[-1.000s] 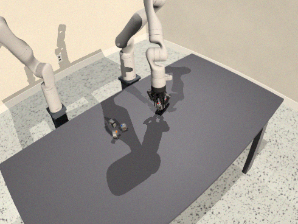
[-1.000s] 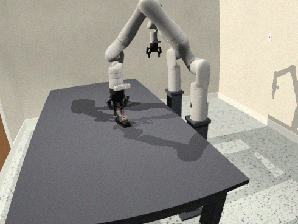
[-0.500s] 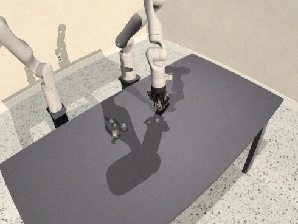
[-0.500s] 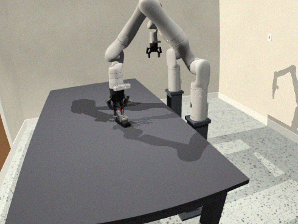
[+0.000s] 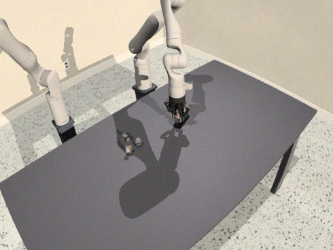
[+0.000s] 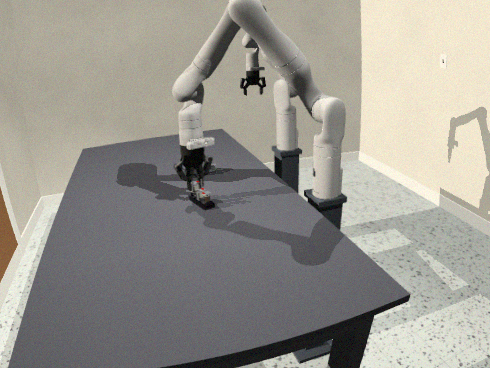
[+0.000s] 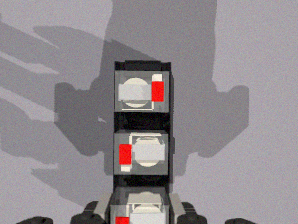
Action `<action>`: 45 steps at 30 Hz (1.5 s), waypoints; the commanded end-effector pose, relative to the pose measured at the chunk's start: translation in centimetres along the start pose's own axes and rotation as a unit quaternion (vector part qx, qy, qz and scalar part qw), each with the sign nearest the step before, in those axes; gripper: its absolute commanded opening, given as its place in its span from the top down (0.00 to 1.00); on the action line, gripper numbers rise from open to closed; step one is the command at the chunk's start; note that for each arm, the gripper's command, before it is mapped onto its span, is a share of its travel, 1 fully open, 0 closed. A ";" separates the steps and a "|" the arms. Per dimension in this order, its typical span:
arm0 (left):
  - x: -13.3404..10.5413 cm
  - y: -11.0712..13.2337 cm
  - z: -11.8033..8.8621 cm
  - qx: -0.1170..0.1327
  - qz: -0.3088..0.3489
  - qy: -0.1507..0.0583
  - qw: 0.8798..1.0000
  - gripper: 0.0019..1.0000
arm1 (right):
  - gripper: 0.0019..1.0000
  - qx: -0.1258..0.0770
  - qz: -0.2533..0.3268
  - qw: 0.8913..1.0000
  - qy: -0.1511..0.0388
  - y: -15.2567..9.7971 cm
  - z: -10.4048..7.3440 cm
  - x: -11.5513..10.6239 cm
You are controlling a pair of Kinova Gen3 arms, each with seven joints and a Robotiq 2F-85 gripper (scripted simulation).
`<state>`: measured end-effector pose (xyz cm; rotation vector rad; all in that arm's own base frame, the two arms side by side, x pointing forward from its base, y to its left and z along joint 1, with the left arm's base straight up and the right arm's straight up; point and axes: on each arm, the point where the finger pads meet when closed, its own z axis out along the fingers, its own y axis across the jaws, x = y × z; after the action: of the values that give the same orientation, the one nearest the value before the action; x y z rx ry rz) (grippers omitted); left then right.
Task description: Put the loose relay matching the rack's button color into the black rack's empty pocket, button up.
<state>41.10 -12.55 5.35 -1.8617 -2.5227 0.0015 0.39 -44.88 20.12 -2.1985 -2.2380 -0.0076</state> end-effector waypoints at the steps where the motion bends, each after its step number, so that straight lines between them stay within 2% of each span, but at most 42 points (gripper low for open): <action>1: 0.1 0.0 0.1 -0.001 0.000 0.001 1.000 0.65 | 0.00 0.000 0.007 1.000 -0.003 -0.3 0.1 -0.1; 45: 0.1 0.0 0.7 -0.001 0.000 0.001 1.000 0.65 | 0.00 0.000 0.007 1.000 -0.003 -0.3 0.1 -0.1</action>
<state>41.12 -12.53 4.85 -1.8619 -2.5241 0.0015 0.39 -44.88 20.12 -2.1985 -2.2380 -0.0076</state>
